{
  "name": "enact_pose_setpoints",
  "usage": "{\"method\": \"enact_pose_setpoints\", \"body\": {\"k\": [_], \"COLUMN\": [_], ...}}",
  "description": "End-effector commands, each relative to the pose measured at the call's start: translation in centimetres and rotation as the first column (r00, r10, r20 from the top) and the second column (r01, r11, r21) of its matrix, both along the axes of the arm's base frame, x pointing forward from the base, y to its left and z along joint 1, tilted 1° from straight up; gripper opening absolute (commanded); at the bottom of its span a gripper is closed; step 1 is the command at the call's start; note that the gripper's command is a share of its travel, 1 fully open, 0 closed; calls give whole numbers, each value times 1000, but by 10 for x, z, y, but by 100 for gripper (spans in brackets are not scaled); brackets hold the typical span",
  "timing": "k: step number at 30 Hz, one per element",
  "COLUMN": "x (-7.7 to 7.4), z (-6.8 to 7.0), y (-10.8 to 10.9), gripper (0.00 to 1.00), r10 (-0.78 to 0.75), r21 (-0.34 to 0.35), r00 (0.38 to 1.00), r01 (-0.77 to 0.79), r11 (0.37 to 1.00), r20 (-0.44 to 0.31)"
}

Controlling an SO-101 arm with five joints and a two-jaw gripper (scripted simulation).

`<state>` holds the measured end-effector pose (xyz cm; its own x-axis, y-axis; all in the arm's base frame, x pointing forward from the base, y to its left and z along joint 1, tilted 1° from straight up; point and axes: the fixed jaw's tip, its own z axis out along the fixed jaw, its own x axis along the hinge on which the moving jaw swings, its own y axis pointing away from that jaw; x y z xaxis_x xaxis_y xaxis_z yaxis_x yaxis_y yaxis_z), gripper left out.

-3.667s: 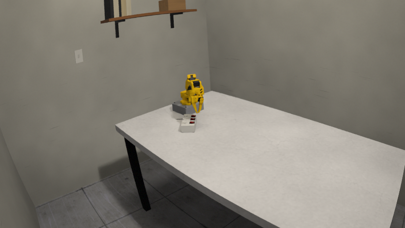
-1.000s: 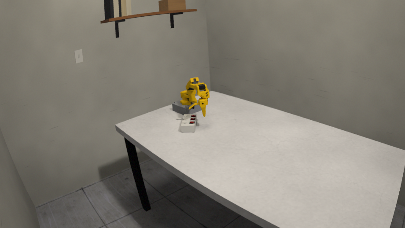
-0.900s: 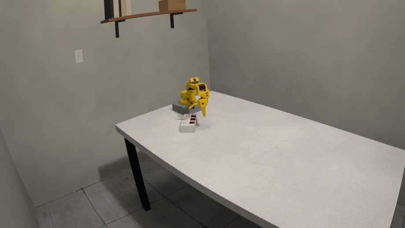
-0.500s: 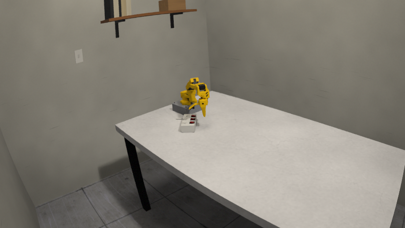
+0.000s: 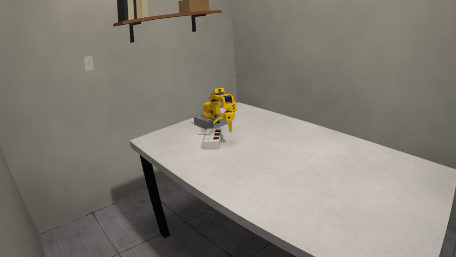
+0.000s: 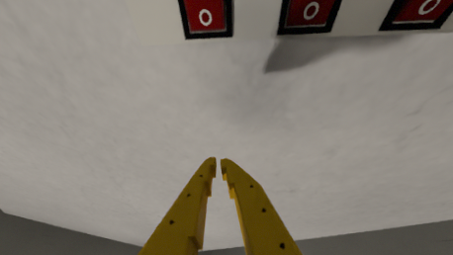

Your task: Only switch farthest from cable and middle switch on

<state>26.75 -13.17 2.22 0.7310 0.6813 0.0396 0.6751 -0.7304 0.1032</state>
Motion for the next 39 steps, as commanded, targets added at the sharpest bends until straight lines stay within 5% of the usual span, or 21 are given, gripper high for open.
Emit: {"method": "enact_pose_setpoints", "body": {"k": [1,21,39], "x": [1,0,-45], "z": [-3,-3,-10], "y": [3,-2,-51], "gripper": [0,0,0], "r10": [15,-1,-221], "r21": [4,3,34], "r00": [1000,1000,973], "r01": [-15,1,224], "r11": [1000,1000,974], "r20": [-7,-4,-69]}}
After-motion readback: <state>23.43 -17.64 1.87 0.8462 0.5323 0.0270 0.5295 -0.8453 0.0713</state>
